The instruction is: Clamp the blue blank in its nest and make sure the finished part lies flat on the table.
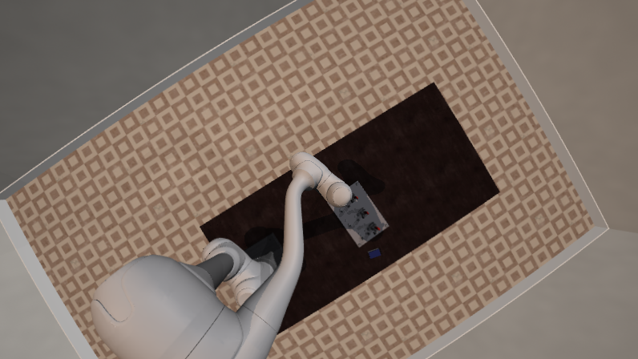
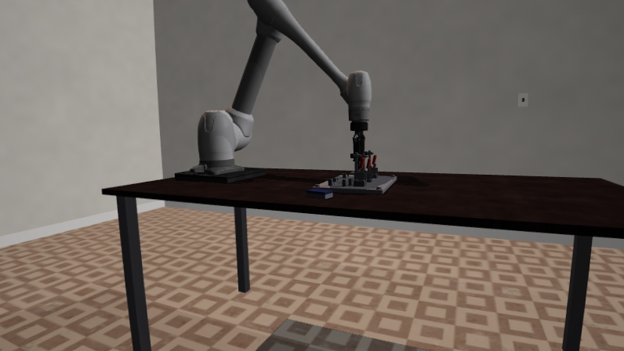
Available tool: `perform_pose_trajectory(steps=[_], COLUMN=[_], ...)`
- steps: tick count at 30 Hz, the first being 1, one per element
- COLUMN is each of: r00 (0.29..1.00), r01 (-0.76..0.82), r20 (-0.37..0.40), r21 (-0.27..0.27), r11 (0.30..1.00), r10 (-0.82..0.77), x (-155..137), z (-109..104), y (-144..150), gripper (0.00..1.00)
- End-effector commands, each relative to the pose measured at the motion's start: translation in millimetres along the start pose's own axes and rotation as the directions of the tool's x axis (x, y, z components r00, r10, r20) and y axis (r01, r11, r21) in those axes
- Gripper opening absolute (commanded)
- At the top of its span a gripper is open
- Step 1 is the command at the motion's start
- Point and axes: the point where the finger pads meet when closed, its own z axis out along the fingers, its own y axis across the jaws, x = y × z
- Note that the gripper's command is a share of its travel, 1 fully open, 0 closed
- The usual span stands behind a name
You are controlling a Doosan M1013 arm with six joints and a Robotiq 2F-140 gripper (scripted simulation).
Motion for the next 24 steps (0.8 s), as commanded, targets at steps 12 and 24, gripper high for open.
perform_pose_trajectory(steps=[12,24], r00=[1.000,1.000], r01=[0.000,0.000], r20=[0.000,0.000], r21=[0.000,0.000], r11=[1.000,1.000], r10=[0.000,0.000], x=[0.0,0.0], z=[1.0,1.0], y=[0.0,0.0], gripper=[0.00,0.40])
